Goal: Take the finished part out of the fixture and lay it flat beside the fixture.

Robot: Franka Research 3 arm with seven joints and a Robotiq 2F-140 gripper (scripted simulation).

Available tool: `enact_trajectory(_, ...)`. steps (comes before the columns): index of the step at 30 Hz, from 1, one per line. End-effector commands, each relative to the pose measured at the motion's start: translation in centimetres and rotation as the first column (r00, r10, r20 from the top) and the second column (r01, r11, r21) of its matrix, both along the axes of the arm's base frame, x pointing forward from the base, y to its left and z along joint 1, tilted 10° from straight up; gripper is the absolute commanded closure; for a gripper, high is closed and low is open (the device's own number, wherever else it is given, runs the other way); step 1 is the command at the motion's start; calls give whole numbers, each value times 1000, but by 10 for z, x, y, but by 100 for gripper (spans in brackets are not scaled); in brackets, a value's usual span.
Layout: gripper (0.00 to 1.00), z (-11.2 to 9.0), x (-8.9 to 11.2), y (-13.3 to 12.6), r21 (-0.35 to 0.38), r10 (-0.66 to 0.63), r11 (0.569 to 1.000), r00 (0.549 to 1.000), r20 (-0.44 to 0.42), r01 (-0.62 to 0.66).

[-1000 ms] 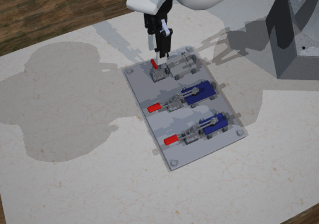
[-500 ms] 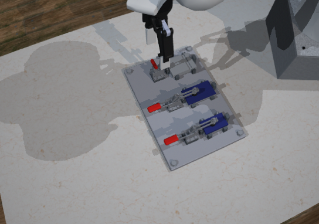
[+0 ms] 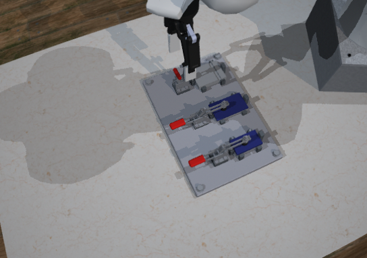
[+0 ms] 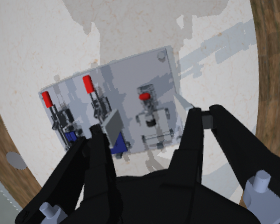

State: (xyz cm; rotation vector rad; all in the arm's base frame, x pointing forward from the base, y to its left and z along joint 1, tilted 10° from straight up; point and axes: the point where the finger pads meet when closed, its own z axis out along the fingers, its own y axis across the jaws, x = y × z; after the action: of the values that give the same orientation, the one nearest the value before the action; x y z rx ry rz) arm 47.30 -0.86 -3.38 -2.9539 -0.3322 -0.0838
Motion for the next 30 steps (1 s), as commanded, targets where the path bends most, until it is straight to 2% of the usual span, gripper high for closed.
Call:
enact_trajectory(1, 42, -1, 0, -1, -2, 1, 1000, 1000, 2, -1)
enact_trajectory(11, 42, -1, -7, -2, -2, 1, 1000, 1000, 2, -1)
enact_trajectory(30, 42, -5, -53, -12, -2, 1, 1000, 1000, 2, -1)
